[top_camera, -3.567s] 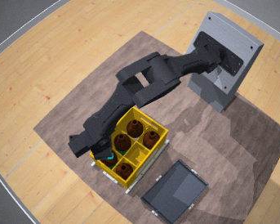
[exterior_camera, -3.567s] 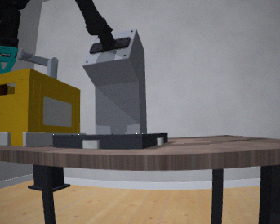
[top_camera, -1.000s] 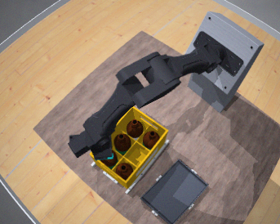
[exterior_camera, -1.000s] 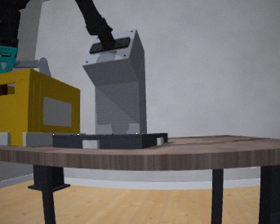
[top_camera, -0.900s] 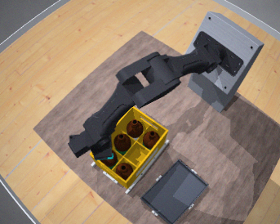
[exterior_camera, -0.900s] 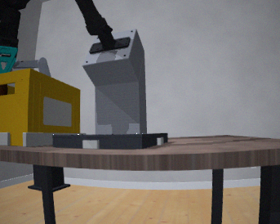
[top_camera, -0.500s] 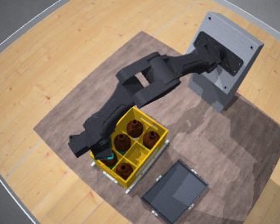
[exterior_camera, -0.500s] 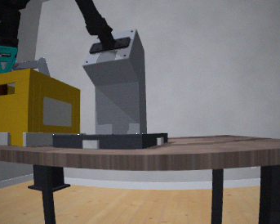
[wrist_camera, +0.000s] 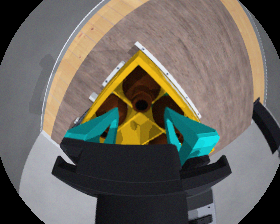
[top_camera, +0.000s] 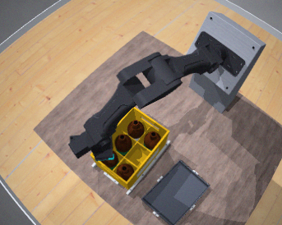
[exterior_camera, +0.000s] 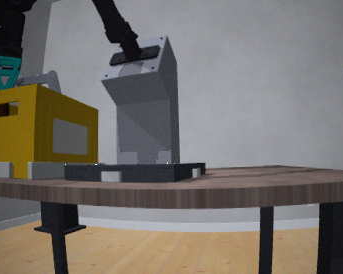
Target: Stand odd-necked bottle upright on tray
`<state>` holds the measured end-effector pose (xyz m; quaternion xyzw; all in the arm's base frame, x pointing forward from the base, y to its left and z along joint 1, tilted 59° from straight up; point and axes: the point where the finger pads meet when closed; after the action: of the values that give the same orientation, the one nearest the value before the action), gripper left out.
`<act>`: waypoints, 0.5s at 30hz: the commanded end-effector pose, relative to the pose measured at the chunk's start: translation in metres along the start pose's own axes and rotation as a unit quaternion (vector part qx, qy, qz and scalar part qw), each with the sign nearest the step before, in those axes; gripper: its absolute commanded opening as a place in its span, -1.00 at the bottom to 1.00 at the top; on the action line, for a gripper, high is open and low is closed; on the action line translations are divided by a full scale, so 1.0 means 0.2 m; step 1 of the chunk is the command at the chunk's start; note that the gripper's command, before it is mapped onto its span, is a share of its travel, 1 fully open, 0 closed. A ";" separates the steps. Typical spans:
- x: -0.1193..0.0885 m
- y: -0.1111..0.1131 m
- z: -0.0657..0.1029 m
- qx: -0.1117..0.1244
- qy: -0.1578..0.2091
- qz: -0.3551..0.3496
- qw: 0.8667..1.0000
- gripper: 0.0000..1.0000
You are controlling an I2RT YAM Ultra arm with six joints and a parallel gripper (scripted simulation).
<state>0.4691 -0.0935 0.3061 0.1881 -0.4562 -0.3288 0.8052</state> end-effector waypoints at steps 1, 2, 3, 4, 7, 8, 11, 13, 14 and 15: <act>0.01 0.03 0.05 0.007 -0.012 0.001 1.000 0.21; 0.01 0.03 0.05 0.007 -0.012 0.001 1.000 0.21; 0.01 0.03 0.05 0.007 -0.012 0.001 1.000 0.21; 0.01 0.03 0.05 0.007 -0.012 0.001 1.000 0.21; 0.01 0.03 0.05 0.007 -0.012 0.001 1.000 0.21; 0.01 0.03 0.05 0.007 -0.012 0.001 1.000 0.21; 0.01 0.03 0.05 0.006 -0.011 0.001 1.000 0.21; 0.01 0.03 0.05 0.006 -0.011 0.001 1.000 0.21; 0.00 0.02 0.04 0.006 -0.010 0.000 1.000 0.21; 0.01 0.03 0.04 0.006 -0.011 0.001 1.000 0.21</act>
<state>0.4690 -0.0935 0.3053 0.1880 -0.4557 -0.3290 0.8054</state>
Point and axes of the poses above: the point where the finger pads meet when closed, its own z axis back along the fingers, its own y axis across the jaws, x = y × z, and after that the axes turned 7 degrees about -z, right-handed
